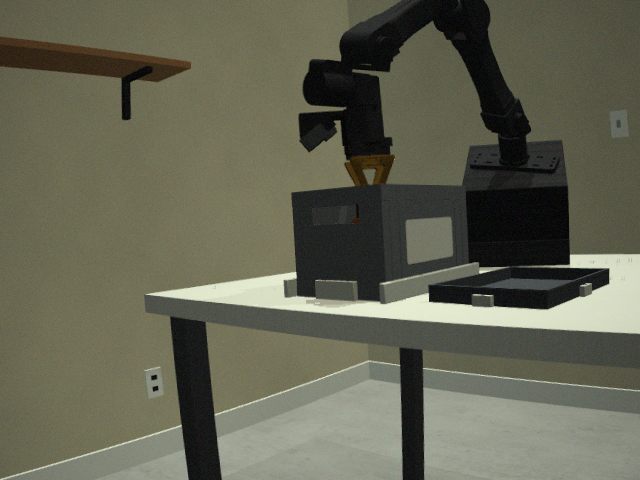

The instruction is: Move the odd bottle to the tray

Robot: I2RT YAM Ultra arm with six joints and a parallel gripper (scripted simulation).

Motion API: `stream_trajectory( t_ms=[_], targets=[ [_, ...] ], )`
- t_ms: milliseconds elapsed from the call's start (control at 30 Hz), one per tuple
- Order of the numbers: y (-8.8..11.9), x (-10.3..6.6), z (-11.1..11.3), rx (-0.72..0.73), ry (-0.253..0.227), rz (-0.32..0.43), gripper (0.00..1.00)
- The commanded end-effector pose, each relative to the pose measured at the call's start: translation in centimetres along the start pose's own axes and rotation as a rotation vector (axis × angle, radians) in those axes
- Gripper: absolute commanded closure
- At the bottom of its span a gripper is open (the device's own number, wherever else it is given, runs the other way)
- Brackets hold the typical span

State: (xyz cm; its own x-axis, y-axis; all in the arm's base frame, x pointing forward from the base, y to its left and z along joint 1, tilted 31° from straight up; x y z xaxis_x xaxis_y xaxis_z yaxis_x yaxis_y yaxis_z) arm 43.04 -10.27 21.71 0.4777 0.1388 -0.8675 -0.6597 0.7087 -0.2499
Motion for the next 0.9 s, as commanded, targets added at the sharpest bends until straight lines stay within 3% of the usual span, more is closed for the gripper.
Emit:
stream_trajectory(
  t_ms=[0, 567, 600, 867],
  targets=[
    [-0.62, -0.36, 0.39, -0.006, -0.011, -0.044, 0.39],
    [-0.62, -0.36, 0.39, -0.006, -0.011, -0.044, 0.39],
    [-0.62, -0.36, 0.39, -0.006, -0.011, -0.044, 1.00],
    [-0.71, -0.40, 0.27, -0.006, -0.010, -0.045, 1.00]
  ],
)
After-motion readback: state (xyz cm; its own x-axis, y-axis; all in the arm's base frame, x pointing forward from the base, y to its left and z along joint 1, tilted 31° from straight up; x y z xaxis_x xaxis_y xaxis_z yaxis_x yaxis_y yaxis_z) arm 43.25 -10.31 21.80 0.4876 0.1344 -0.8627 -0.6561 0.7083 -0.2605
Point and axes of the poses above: the point where the finger pads meet when closed, its own x axis out along the fingers, its own z axis across the jaws, y = z × x, the point moved 6 cm from there along -x, back along the fingers, and after that the axes turned 6 degrees about -x, right-handed, at the moved point
